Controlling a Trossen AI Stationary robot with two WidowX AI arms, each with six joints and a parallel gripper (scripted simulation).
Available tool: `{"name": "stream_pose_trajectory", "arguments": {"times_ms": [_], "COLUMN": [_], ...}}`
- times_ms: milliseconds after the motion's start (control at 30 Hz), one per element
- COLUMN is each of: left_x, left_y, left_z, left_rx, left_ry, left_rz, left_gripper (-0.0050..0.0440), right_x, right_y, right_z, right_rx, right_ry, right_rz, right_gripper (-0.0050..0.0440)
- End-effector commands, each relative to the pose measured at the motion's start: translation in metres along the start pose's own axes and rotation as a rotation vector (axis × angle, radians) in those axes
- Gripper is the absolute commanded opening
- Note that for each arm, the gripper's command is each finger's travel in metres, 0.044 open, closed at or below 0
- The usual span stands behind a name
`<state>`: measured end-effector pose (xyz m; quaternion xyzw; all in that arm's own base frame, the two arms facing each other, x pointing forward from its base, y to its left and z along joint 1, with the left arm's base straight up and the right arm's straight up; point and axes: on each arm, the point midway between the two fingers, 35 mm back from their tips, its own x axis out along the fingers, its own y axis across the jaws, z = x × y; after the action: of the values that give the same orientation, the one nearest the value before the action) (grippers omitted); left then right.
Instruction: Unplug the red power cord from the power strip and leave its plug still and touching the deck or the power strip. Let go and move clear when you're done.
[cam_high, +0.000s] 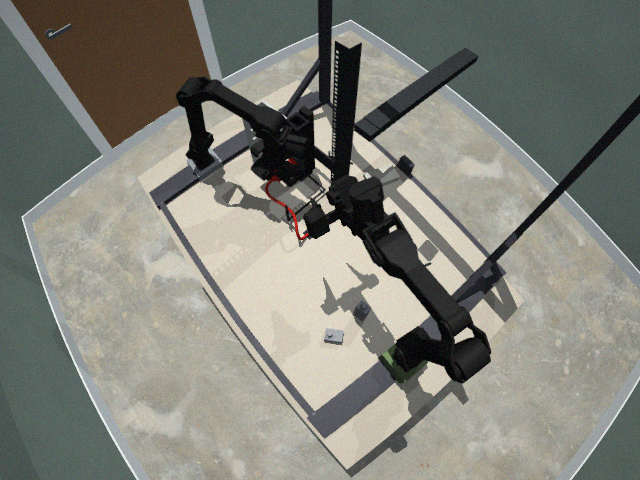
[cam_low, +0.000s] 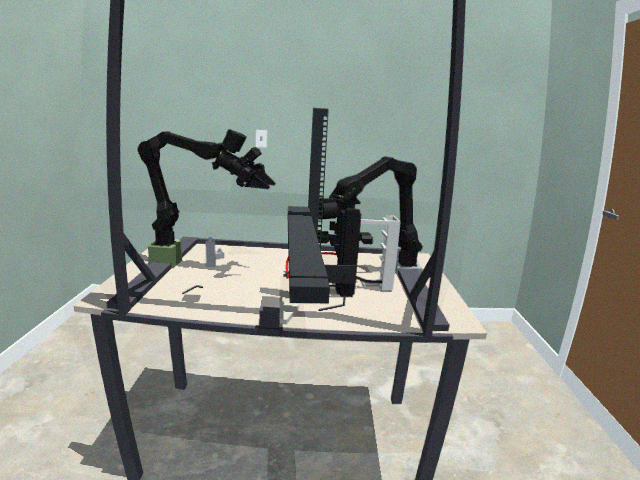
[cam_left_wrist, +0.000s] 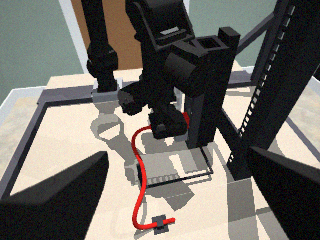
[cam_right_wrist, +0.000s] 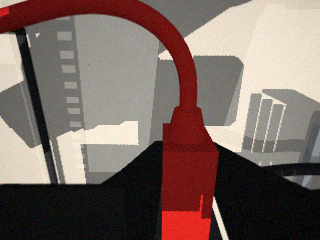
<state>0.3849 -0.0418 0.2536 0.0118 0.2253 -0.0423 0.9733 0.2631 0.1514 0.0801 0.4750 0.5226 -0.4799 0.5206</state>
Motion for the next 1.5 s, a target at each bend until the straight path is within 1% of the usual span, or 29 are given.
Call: {"name": "stream_pose_trajectory", "arguments": {"times_ms": [0,33,100,133,300,467,600,667,833,900,967,1367,1467], "left_x": [-0.005,-0.005,-0.005,-0.005,-0.003,-0.004,-0.005,-0.005,-0.005,-0.005,-0.005,-0.007,-0.003], "left_y": [0.001,0.001,0.001,0.001,0.006,0.016,0.023,0.023,0.027,0.027,0.027,0.026,0.026], "left_z": [0.009,0.009,0.009,0.009,0.004,-0.005,-0.010,-0.010,-0.012,-0.013,-0.013,-0.011,-0.013], "left_rx": [-0.007,-0.007,-0.007,-0.007,-0.024,-0.056,-0.077,-0.077,-0.085,-0.086,-0.086,-0.082,-0.086], "left_ry": [-0.022,-0.022,-0.022,-0.022,-0.001,0.034,0.056,0.056,0.065,0.065,0.065,0.058,0.066], "left_rz": [0.004,0.004,0.004,0.004,0.034,0.106,0.154,0.154,0.176,0.177,0.177,0.173,0.171], "left_gripper": [0.0400,0.0400,0.0400,0.0400,0.0400,0.0400,0.0400,0.0400,0.0400,0.0400,0.0400,0.0400,0.0400], "right_x": [-0.007,-0.007,-0.007,-0.008,-0.007,-0.004,-0.002,-0.002,-0.005,-0.006,-0.009,-0.006,-0.006], "right_y": [0.002,0.001,0.001,0.003,0.002,0.003,0.002,0.002,0.001,0.001,0.003,0.004,0.000], "right_z": [-0.001,0.000,0.000,-0.002,0.008,0.031,0.057,0.057,0.080,0.083,0.080,0.079,0.085], "right_rx": [0.004,0.004,0.004,0.001,0.000,0.001,0.001,0.001,0.001,0.001,0.002,0.001,0.001], "right_ry": [0.013,0.013,0.013,0.013,0.014,0.008,0.005,0.005,0.002,0.002,0.004,0.007,0.001], "right_rz": [0.028,0.028,0.028,0.031,0.034,0.035,0.033,0.033,0.031,0.031,0.042,0.031,0.027], "right_gripper": [0.0047,0.0071,0.0071,0.0079,0.0079,0.0079,0.0079,0.0079,0.0079,0.0079,0.0079,0.0079,0.0079]}}
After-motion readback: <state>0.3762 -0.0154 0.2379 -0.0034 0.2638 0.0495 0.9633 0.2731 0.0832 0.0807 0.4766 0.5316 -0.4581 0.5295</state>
